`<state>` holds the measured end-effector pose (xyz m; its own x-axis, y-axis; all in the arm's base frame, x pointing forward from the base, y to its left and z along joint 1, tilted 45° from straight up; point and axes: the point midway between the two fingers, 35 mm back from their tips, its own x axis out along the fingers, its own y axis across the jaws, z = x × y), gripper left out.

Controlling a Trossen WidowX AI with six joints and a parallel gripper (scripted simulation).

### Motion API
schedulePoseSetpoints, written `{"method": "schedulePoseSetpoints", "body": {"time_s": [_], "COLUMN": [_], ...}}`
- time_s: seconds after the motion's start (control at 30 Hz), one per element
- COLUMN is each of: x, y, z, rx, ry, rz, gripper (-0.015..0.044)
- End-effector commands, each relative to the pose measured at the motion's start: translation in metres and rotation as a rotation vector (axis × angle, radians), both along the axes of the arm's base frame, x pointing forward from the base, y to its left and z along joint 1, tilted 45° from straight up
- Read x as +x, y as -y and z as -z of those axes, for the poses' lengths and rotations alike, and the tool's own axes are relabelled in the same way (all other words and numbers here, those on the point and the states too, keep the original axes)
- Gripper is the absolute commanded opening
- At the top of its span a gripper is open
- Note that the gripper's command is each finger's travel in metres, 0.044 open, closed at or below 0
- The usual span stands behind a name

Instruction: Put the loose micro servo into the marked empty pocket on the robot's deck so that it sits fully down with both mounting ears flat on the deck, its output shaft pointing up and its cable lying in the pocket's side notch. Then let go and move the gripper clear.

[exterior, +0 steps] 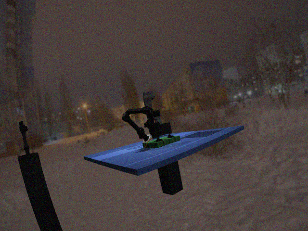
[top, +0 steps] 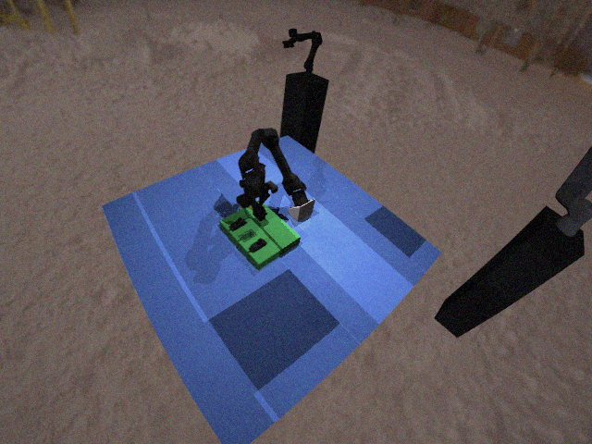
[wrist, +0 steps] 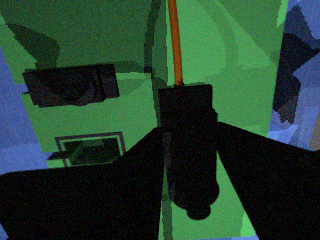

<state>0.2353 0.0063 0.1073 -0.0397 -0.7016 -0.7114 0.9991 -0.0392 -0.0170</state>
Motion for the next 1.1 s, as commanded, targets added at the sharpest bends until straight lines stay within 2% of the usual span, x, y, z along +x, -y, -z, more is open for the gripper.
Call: {"method": "schedulePoseSetpoints", "body": {"time_s": [0.0,0.2,0.4,1.07], "x": [0.000,0.001,0.001,0.001], "y": [-0.017,-0.039,-0.040,-0.040], "z": [0.015,0.037,0.037,0.037], "rx": [0.006,0.007,0.009,0.035], "ry": [0.002,0.002,-0.037,-0.519], "rz": [-0.001,-0.001,-0.041,-0.533], "gripper": [0.0000,0.0000,0.0000,0.0000]}}
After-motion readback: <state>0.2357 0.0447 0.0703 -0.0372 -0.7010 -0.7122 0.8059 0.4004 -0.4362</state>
